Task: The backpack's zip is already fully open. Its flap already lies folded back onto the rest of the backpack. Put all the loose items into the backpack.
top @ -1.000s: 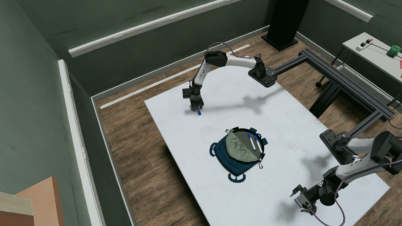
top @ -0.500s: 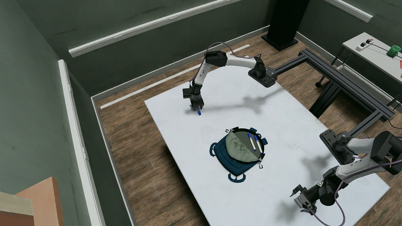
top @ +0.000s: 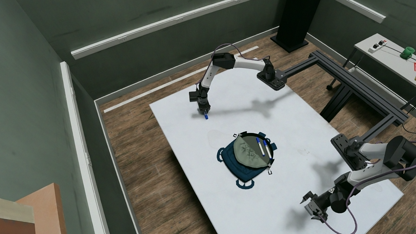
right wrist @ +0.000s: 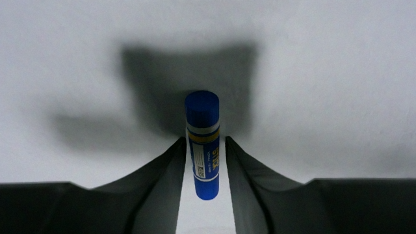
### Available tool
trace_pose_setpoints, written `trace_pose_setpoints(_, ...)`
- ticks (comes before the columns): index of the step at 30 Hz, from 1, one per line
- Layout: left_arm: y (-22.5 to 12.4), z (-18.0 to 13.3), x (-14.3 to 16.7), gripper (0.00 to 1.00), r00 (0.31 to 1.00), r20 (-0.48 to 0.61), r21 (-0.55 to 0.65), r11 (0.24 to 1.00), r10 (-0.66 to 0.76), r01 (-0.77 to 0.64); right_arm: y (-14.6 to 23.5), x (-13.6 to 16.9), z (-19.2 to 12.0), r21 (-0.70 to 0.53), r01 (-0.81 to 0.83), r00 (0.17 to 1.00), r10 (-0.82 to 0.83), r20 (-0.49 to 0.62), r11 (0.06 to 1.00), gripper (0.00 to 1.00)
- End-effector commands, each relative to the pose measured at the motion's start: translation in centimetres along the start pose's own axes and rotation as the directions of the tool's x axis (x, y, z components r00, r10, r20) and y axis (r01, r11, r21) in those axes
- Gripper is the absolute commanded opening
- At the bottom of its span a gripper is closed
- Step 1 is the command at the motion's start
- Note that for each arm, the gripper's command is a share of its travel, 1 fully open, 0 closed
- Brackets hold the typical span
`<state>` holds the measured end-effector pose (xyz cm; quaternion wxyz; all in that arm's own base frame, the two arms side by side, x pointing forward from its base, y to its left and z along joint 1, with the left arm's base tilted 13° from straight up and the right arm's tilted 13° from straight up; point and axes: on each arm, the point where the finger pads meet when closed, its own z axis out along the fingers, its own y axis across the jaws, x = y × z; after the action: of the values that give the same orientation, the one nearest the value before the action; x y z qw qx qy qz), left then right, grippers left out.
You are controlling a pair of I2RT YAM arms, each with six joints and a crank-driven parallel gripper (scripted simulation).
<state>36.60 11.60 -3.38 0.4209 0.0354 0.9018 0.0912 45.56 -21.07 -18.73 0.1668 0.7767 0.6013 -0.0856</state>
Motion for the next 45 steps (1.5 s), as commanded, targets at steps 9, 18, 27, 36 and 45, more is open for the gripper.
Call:
trace_pose_setpoints(9,0.0,0.0,-0.6,0.90,1.000,0.015,0.000,1.000,0.003,-0.003,0.6,-0.5,-0.5,-0.018,0.000,1.000,0.000,0.004,1.000,0.23)
trace_pose_setpoints(18,0.0,0.0,-0.6,0.90,1.000,0.015,0.000,1.000,0.003,-0.003,0.5,-0.6,-0.5,-0.018,0.000,1.000,0.000,0.004,1.000,0.14)
trace_pose_setpoints(27,0.0,0.0,-0.6,0.90,1.000,0.015,0.000,1.000,0.003,-0.003,0.5,-0.6,-0.5,-0.018,0.000,1.000,0.001,0.004,1.000,0.14)
trace_pose_setpoints(36,0.0,0.0,-0.6,0.90,1.000,0.015,0.000,1.000,0.003,-0.003,0.6,-1.4,-6.1,-0.026,-0.001,1.000,0.001,0.009,1.000,0.14)
trace_pose_setpoints(45,0.0,0.0,-0.6,0.90,1.000,0.015,0.000,1.000,0.003,-0.003,0.4,-2.0,-9.5,-0.023,0.000,1.000,0.000,0.010,1.000,0.14)
